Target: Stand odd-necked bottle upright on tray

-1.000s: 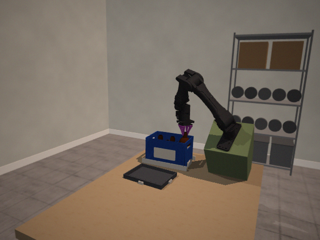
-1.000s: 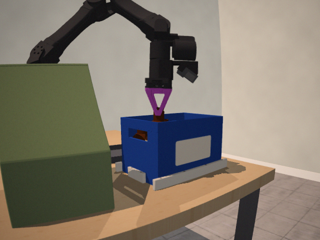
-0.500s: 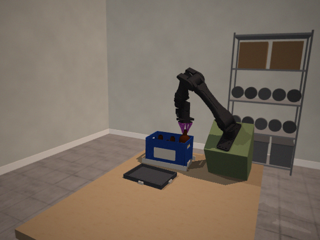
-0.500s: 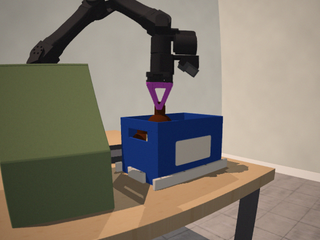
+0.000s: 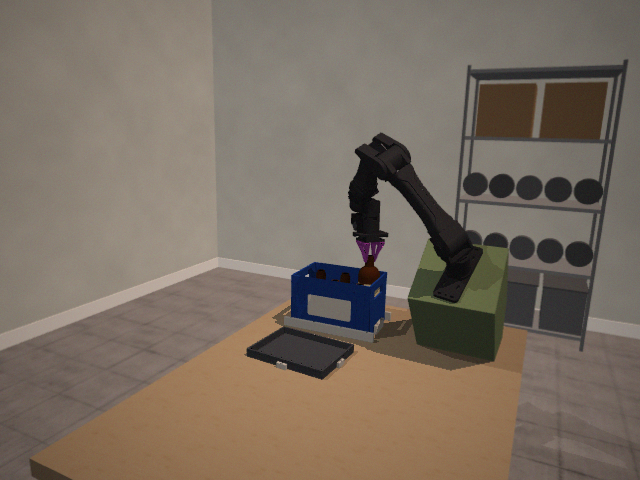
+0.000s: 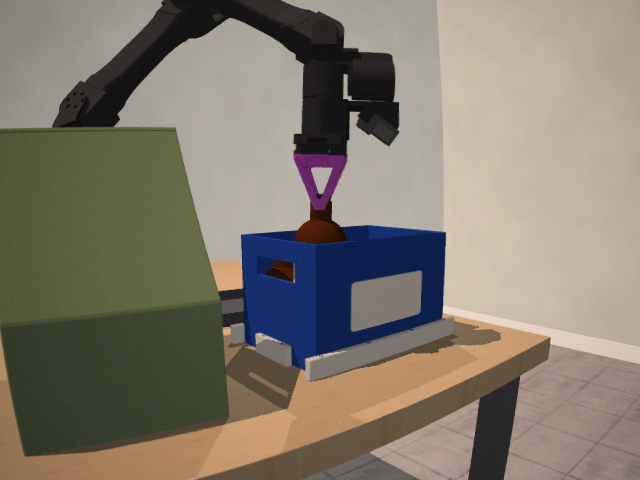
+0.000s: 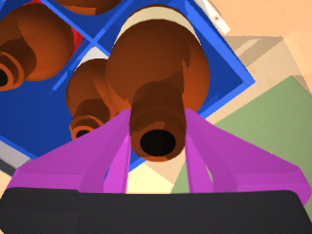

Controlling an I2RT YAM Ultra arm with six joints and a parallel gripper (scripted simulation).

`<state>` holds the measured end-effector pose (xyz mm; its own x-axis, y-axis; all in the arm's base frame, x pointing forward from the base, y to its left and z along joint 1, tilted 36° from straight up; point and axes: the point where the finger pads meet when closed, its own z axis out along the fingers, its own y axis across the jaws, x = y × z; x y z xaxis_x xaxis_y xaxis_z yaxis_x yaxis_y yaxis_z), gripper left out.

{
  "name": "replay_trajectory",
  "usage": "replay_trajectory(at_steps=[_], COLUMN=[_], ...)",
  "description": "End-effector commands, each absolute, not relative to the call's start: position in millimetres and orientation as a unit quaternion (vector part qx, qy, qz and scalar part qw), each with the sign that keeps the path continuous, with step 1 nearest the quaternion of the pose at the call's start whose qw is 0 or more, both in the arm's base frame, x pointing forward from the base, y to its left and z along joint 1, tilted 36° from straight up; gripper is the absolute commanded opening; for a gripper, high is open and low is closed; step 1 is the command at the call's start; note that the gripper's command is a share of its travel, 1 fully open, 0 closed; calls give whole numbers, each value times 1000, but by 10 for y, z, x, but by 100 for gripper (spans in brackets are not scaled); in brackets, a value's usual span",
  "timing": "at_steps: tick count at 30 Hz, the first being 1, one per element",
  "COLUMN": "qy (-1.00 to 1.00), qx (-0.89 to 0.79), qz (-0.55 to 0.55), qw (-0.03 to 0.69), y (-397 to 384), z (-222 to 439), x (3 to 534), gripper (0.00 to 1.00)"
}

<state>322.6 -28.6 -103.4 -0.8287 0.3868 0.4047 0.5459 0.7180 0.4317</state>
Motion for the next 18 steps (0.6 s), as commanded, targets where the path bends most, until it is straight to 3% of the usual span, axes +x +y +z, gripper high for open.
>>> replay_trajectory(at_steps=[1,18], qy=[-919,-919], qx=[-260,-260], qz=[-273,-274], qw=[112,112], y=[-494,-514], z=[-858,-832], x=[3385,3391], gripper=[0,0])
